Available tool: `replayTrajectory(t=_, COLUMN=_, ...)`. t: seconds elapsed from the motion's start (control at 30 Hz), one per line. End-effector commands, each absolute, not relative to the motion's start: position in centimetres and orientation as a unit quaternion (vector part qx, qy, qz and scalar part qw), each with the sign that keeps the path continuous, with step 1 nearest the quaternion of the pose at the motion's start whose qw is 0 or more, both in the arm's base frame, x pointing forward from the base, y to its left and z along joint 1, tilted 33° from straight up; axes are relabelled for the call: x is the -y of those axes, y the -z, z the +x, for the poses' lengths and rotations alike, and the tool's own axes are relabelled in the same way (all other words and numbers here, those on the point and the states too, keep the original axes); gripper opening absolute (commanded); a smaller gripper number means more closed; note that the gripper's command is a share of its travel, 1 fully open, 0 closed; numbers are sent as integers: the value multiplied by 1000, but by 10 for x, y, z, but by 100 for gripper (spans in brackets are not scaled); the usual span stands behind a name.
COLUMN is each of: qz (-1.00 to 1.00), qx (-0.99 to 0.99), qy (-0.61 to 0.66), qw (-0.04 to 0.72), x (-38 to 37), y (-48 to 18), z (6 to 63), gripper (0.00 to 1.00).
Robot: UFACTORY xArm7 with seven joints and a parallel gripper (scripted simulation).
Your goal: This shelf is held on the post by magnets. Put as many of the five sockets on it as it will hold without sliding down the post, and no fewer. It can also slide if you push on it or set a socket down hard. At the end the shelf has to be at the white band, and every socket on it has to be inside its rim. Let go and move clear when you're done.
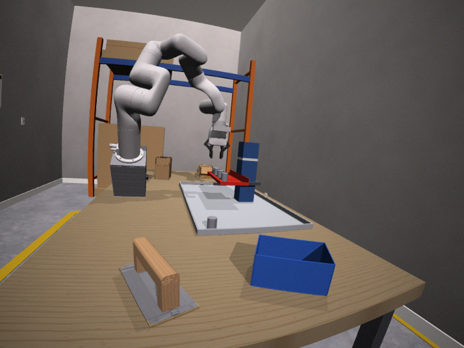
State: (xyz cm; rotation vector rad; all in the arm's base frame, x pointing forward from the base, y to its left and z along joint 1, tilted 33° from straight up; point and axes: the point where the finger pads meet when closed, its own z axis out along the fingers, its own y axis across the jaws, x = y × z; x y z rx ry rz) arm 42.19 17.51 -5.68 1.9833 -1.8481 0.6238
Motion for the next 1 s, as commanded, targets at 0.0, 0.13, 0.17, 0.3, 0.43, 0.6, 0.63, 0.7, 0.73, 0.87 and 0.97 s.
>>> replayTrajectory(t=0.0, qz=702, qx=653, qy=-221, qw=177, x=-177, y=56, z=423, gripper=52)
replayTrajectory(t=0.13, qz=702, qx=653, qy=-221, qw=177, x=-177, y=56, z=423, gripper=52)
replayTrajectory(t=0.17, qz=702, qx=653, qy=-221, qw=177, x=-177, y=56, z=423, gripper=52)
replayTrajectory(t=0.3, qz=702, qx=653, qy=-221, qw=177, x=-177, y=56, z=423, gripper=52)
replayTrajectory(t=0.43, qz=702, qx=653, qy=-221, qw=177, x=-177, y=56, z=423, gripper=52)
replayTrajectory(t=0.6, qz=702, qx=653, qy=-221, qw=177, x=-178, y=55, z=423, gripper=52)
replayTrajectory(t=0.63, qz=702, qx=653, qy=-221, qw=177, x=-178, y=54, z=423, gripper=52)
replayTrajectory(t=0.7, qz=702, qx=653, qy=-221, qw=177, x=-179, y=52, z=423, gripper=52)
replayTrajectory(t=0.73, qz=702, qx=653, qy=-221, qw=177, x=-180, y=51, z=422, gripper=52)
replayTrajectory(t=0.87, qz=702, qx=653, qy=-221, qw=177, x=-182, y=49, z=422, gripper=52)
replayTrajectory(t=0.97, qz=702, qx=653, qy=-221, qw=177, x=-185, y=43, z=422, gripper=52)
